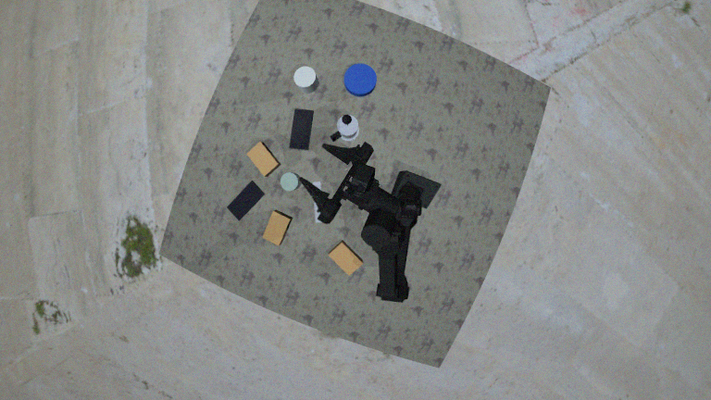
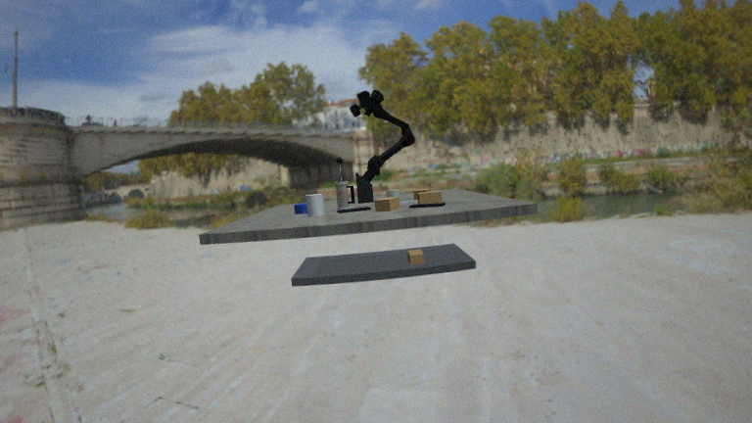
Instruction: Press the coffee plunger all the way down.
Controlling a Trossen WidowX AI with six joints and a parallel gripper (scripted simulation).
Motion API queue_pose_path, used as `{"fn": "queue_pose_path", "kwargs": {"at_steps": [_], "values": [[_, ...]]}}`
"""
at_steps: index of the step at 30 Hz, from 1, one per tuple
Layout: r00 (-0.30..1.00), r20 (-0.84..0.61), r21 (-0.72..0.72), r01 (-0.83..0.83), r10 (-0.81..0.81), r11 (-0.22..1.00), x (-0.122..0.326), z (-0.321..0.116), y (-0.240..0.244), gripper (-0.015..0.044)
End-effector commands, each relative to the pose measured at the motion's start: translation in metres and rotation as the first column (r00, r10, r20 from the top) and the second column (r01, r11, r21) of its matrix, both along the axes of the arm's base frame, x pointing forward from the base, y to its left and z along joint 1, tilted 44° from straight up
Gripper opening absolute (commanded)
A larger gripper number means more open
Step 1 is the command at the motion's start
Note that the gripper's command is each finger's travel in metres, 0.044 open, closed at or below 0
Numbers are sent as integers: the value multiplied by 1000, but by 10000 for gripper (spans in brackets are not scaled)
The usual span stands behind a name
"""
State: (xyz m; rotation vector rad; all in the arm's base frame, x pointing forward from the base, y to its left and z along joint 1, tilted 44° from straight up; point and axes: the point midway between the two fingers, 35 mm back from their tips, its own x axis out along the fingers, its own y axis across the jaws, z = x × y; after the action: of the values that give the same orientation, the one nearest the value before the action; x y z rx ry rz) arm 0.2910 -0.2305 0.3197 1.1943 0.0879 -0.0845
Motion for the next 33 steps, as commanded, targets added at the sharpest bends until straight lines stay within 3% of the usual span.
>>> {"fn": "queue_pose_path", "kwargs": {"at_steps": [1, 17, 27, 33], "values": [[985, -169, -96, -35, 18, 995, 1, -75, -7, 440], [821, -525, -208, -382, 227, 900, -36, -231, 30, 440], [810, -534, -208, -405, 244, 890, -43, -274, 70, 440], [811, -529, -209, -408, 248, 889, -43, -278, 76, 440]]}}
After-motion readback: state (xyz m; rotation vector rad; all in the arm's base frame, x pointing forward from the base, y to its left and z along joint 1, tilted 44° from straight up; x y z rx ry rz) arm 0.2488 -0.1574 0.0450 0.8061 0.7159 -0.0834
